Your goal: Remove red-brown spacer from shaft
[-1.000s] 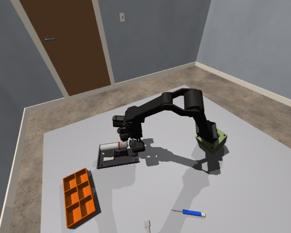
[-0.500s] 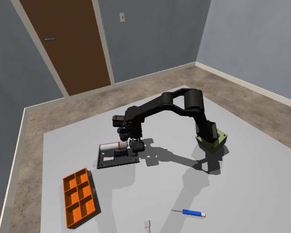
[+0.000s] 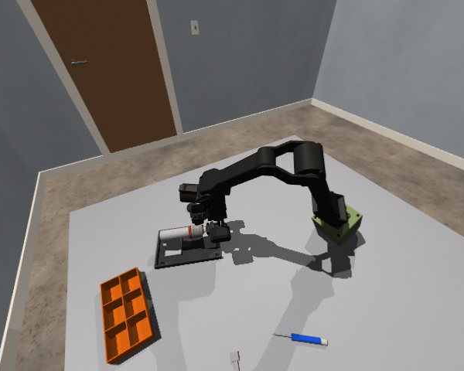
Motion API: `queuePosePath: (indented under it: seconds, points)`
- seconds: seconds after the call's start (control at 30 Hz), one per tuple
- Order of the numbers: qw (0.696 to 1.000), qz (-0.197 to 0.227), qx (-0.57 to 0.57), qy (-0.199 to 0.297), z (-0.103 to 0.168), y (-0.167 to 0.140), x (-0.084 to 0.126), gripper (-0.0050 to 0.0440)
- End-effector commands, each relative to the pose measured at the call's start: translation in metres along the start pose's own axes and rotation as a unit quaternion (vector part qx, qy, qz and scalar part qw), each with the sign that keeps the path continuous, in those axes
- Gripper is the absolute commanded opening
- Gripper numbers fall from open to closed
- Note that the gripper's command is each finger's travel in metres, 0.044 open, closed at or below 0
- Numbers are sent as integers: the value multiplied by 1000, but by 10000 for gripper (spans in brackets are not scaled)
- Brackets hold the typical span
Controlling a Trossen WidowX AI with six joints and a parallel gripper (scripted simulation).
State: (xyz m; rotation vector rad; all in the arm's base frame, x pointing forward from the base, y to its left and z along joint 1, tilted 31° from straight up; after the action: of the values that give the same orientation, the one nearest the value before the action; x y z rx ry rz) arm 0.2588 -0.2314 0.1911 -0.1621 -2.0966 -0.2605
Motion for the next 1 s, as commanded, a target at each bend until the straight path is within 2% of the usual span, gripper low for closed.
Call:
queuePosePath:
  seconds: [0.0,0.33,0.7,0.97]
  points:
    - [1000,8,4,-13,-4,0,9,440]
    - [1000,6,1,-9,-2,0,3,440]
    - [1000,4,0,-4,-1,0,-15,440]
    - [1000,7,4,-13,-4,0,-9,440]
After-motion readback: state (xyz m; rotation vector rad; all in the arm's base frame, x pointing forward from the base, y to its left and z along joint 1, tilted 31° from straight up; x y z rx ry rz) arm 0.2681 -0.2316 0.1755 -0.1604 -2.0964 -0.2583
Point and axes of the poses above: the point midway between the two fingers, 35 mm back from their tips, its own x axis back along the fingers, its own y axis across the jaws, z = x × y, the point moved 6 cm from there along x, back along the fingers, and after that the axes turned 13 degrees about x, right-handed, at the moved point
